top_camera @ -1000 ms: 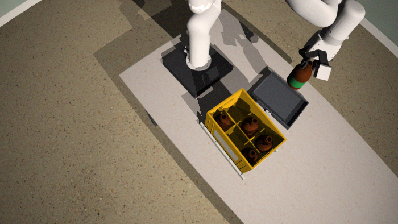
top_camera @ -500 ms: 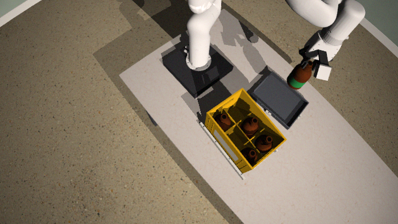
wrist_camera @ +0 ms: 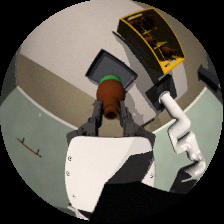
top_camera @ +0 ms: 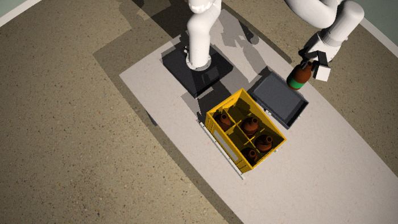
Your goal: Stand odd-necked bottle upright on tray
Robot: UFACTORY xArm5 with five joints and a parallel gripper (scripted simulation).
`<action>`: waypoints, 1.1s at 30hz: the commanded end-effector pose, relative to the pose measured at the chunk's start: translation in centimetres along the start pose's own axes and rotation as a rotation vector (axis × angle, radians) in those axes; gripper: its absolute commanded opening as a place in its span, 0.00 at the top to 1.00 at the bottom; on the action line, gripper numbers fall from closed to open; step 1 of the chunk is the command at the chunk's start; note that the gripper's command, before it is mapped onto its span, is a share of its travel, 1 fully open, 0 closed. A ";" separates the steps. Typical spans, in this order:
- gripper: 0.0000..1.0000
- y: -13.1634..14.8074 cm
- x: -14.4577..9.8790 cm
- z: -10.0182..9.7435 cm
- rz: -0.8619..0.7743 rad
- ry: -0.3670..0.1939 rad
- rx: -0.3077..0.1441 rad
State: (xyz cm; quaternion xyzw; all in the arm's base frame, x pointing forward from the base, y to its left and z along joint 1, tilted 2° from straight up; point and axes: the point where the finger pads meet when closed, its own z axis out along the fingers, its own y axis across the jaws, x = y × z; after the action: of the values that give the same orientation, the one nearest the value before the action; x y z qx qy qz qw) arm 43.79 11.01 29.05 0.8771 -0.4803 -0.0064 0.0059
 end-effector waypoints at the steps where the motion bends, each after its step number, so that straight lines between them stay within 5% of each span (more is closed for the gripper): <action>1: 1.00 -0.1 0.0 0.1 0.000 0.002 0.005; 33: 1.00 -0.2 -0.2 6.7 0.000 0.002 0.005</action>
State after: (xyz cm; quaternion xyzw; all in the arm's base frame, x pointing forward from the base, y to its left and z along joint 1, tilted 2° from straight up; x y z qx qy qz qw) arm 43.57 11.18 22.83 0.8771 -0.4802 -0.0072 0.0067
